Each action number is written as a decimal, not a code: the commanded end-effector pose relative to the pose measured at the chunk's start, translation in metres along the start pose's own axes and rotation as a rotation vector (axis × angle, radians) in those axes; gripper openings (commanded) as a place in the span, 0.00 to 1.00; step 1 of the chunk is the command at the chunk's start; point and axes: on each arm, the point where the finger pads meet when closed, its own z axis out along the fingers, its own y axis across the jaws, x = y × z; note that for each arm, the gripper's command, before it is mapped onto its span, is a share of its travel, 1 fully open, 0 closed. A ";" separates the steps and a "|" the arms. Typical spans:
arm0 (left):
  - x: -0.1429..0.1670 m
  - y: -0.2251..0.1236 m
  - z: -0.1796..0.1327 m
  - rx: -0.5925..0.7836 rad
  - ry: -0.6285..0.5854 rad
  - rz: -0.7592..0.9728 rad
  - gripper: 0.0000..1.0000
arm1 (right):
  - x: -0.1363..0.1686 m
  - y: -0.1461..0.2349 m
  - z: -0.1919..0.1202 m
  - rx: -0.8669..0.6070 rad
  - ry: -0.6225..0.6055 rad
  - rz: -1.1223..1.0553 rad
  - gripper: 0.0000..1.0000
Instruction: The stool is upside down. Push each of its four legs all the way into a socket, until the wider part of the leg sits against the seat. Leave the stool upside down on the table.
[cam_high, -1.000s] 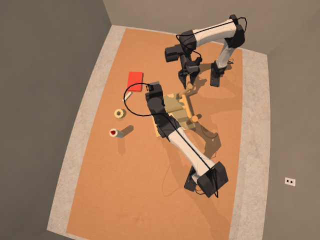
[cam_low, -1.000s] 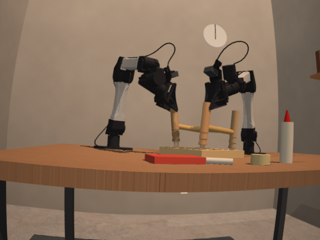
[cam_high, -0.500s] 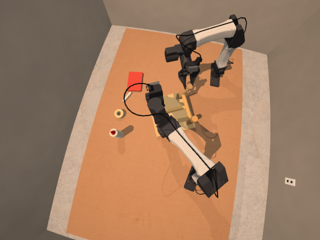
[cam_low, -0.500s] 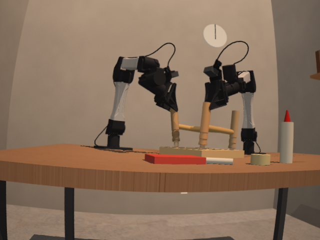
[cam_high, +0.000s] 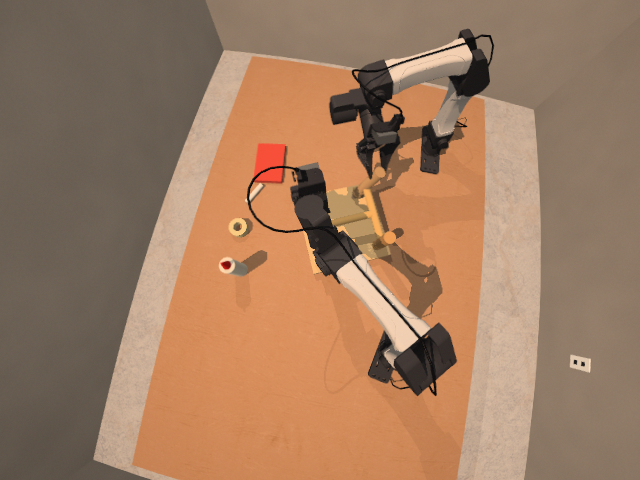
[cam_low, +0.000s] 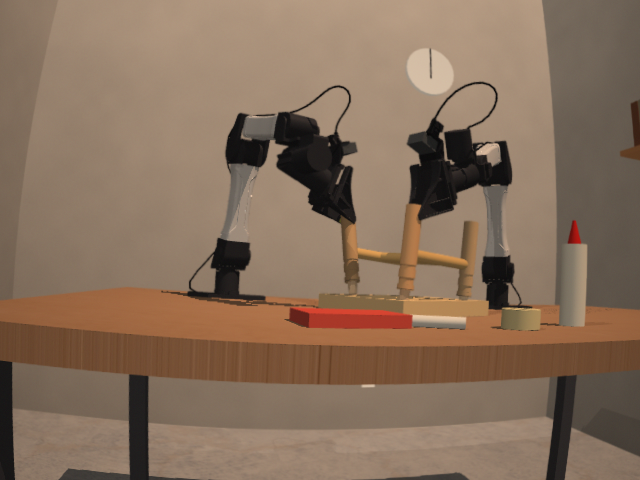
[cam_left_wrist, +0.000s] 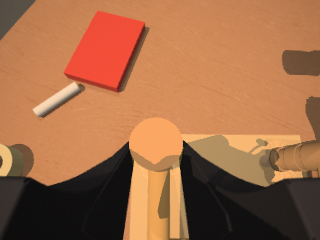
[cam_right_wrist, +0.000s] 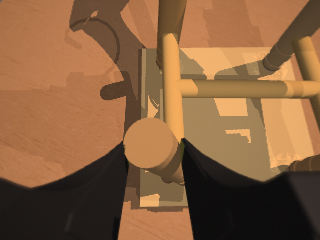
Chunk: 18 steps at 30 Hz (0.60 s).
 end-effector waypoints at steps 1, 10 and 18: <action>-0.004 -0.022 0.000 0.064 -0.012 0.005 0.30 | -0.002 -0.020 -0.004 0.039 -0.012 -0.066 0.30; 0.000 -0.039 -0.002 0.120 -0.003 -0.003 0.30 | -0.003 -0.030 -0.006 0.058 -0.013 -0.110 0.30; -0.001 -0.049 -0.002 0.160 -0.002 -0.006 0.30 | -0.003 -0.040 -0.006 0.072 -0.013 -0.145 0.30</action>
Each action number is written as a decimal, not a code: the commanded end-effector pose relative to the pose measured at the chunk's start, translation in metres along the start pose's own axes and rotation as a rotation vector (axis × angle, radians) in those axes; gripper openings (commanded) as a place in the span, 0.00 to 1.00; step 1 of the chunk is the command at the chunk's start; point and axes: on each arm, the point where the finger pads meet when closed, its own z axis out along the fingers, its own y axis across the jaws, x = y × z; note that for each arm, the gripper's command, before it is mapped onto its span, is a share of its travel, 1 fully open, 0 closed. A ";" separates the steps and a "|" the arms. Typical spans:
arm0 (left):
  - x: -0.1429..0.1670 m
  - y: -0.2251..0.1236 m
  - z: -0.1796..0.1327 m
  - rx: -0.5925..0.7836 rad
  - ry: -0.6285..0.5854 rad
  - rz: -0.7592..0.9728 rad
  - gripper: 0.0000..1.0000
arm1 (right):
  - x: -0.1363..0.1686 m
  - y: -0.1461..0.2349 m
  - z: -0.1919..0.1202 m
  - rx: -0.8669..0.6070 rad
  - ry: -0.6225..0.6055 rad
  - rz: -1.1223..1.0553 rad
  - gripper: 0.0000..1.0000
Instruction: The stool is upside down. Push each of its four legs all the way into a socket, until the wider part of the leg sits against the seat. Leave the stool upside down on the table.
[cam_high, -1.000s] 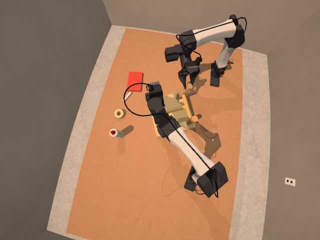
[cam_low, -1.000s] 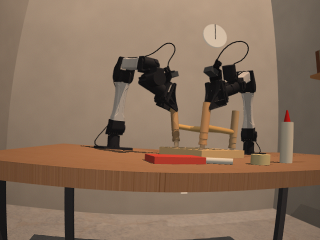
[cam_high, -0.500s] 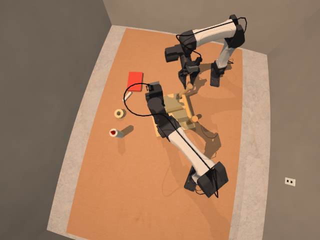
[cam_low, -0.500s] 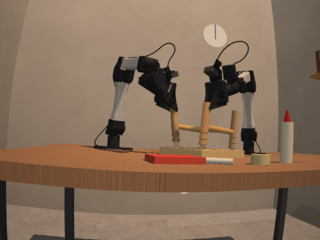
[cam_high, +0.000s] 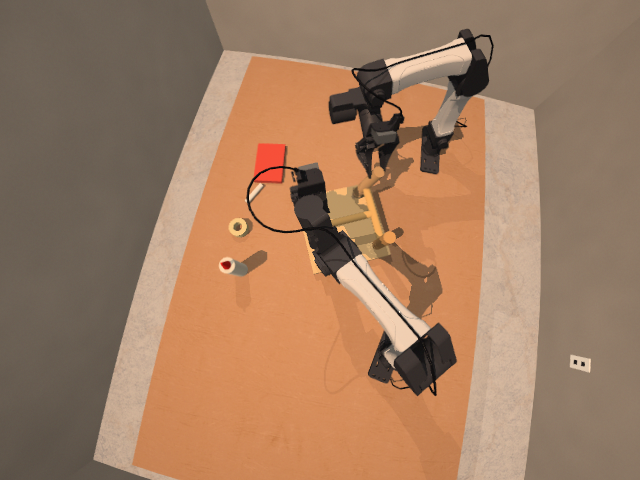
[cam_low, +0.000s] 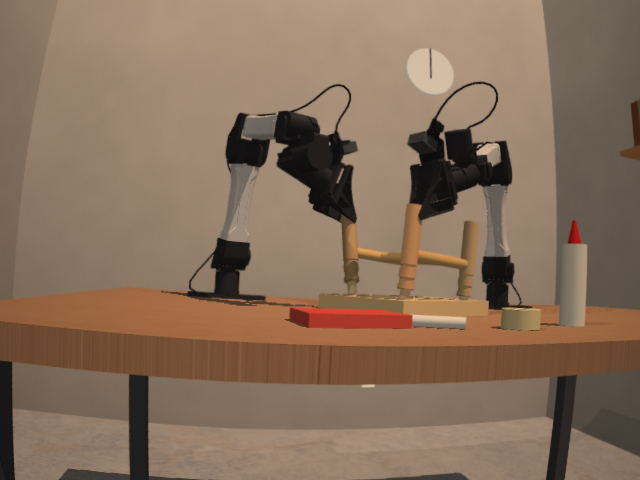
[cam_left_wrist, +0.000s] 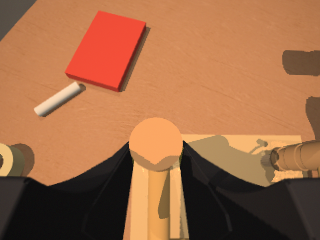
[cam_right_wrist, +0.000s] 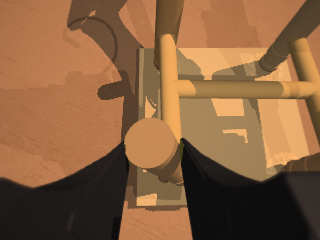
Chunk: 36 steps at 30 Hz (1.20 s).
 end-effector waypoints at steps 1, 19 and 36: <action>-0.001 -0.051 -0.002 0.169 -0.001 -0.006 0.30 | -0.001 -0.038 -0.005 0.072 -0.015 -0.141 0.30; 0.002 -0.079 -0.004 0.274 0.012 -0.016 0.30 | -0.001 -0.057 -0.008 0.106 -0.013 -0.231 0.30; 0.004 -0.089 -0.004 0.282 0.014 -0.016 0.30 | -0.001 -0.071 -0.010 0.117 -0.013 -0.258 0.30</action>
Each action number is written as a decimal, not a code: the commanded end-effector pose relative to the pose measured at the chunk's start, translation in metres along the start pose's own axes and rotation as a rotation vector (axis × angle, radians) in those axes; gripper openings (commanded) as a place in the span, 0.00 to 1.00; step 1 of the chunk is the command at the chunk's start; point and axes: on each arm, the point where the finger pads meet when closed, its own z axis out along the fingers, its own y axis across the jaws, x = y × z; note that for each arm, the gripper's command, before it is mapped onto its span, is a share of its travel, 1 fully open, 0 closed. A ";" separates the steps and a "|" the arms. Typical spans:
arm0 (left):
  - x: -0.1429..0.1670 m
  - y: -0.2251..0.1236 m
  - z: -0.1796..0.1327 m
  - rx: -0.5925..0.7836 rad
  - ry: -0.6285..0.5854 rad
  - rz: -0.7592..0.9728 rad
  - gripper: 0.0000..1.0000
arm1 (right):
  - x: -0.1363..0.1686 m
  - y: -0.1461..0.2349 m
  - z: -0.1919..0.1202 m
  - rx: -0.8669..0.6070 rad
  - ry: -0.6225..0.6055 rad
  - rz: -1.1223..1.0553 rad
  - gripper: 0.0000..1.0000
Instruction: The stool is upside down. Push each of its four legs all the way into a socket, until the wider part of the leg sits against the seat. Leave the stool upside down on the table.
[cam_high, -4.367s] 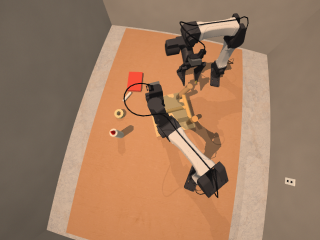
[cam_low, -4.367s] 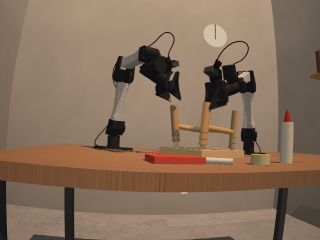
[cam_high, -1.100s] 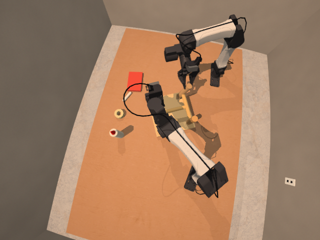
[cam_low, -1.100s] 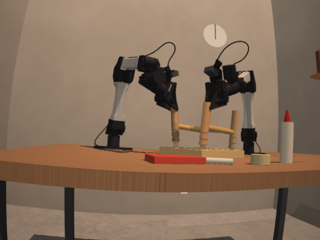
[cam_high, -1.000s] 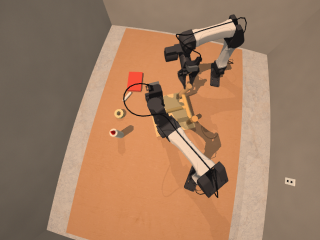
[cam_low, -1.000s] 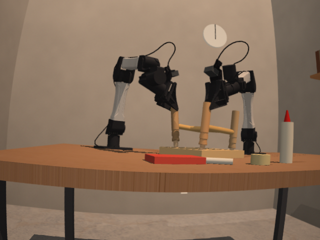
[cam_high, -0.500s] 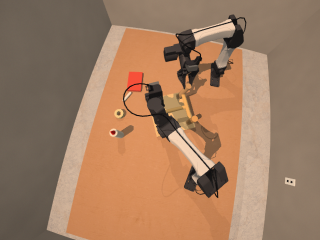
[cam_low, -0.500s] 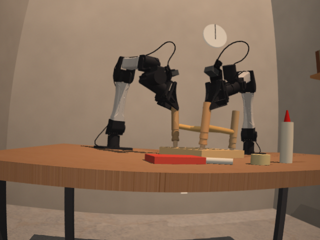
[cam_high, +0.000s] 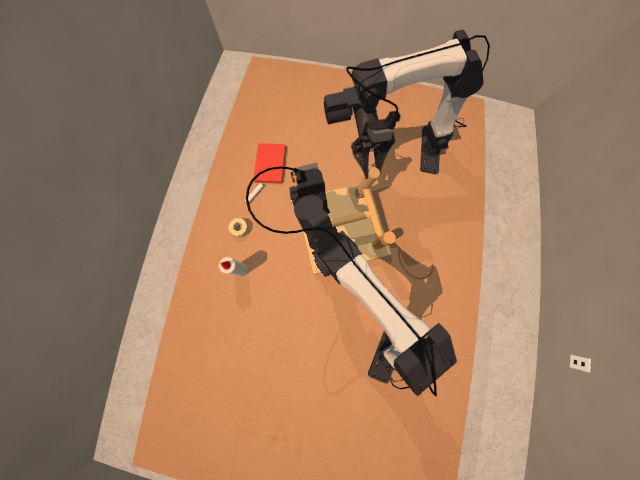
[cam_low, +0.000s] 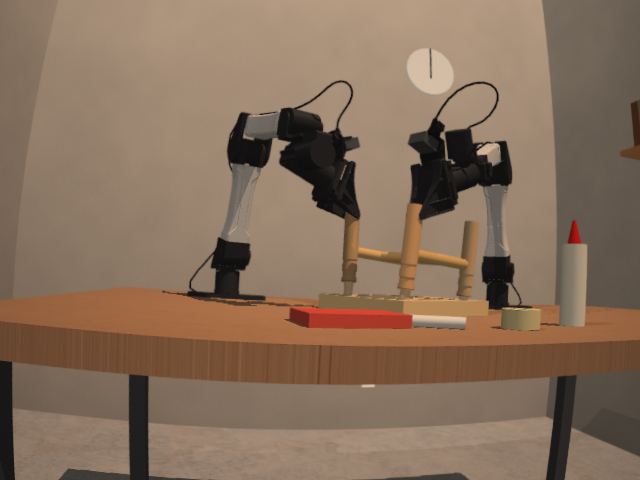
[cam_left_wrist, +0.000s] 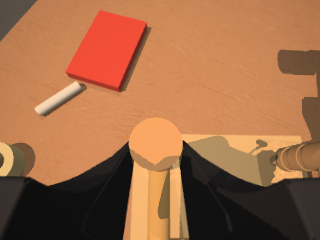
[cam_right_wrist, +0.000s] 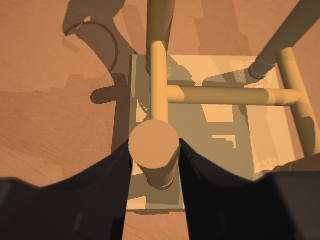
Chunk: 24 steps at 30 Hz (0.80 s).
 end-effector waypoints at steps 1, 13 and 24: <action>0.004 -0.090 -0.003 0.285 0.014 -0.012 0.30 | 0.007 -0.059 -0.009 0.116 0.012 -0.238 0.30; 0.005 -0.090 -0.002 0.284 0.016 -0.013 0.30 | 0.007 -0.059 -0.009 0.116 0.011 -0.238 0.30; 0.005 -0.091 -0.001 0.283 0.012 -0.005 0.30 | 0.007 -0.059 -0.009 0.116 0.011 -0.238 0.30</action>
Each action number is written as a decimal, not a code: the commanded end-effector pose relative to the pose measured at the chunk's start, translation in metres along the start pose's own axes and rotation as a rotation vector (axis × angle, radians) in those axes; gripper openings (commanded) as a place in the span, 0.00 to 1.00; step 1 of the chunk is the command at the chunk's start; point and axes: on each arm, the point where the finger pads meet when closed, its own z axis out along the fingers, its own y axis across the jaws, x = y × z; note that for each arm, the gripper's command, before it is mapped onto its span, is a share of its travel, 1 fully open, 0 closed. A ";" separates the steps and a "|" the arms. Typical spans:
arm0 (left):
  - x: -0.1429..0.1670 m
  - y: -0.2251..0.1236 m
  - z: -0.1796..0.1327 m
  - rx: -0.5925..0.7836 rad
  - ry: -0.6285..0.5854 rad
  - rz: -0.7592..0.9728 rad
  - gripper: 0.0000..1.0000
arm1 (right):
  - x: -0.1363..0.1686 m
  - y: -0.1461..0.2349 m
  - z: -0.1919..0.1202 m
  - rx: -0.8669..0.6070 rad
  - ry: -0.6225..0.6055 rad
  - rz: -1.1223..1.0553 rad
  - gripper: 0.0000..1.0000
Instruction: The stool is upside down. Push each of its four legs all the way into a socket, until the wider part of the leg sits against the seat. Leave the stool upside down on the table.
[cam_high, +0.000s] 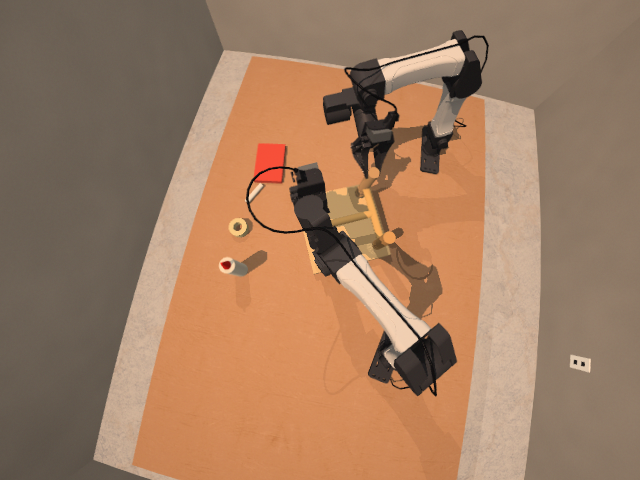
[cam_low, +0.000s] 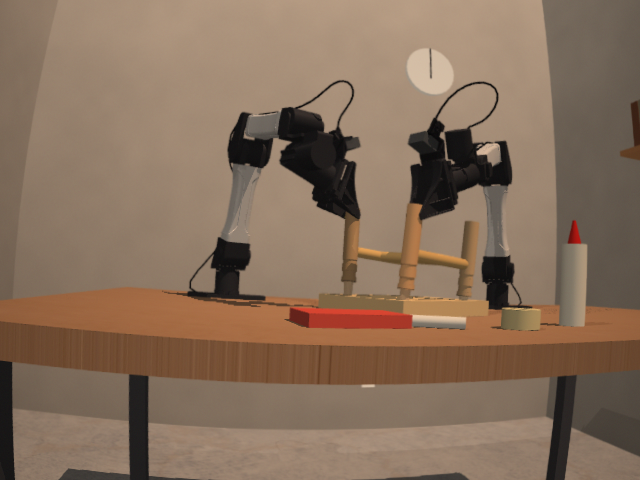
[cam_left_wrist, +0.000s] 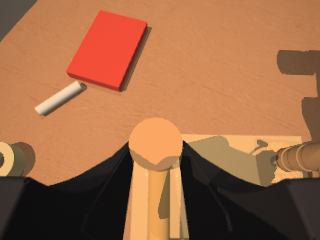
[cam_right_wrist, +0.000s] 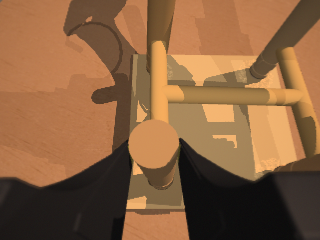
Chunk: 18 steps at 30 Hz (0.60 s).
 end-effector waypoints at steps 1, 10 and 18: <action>0.005 -0.091 -0.001 0.286 0.011 -0.005 0.30 | 0.006 -0.059 -0.009 0.123 0.012 -0.246 0.30; 0.005 -0.091 -0.001 0.286 0.009 -0.001 0.30 | 0.006 -0.059 -0.009 0.123 0.012 -0.246 0.30; 0.005 -0.091 0.000 0.286 0.008 0.003 0.30 | 0.006 -0.059 -0.009 0.123 0.012 -0.246 0.30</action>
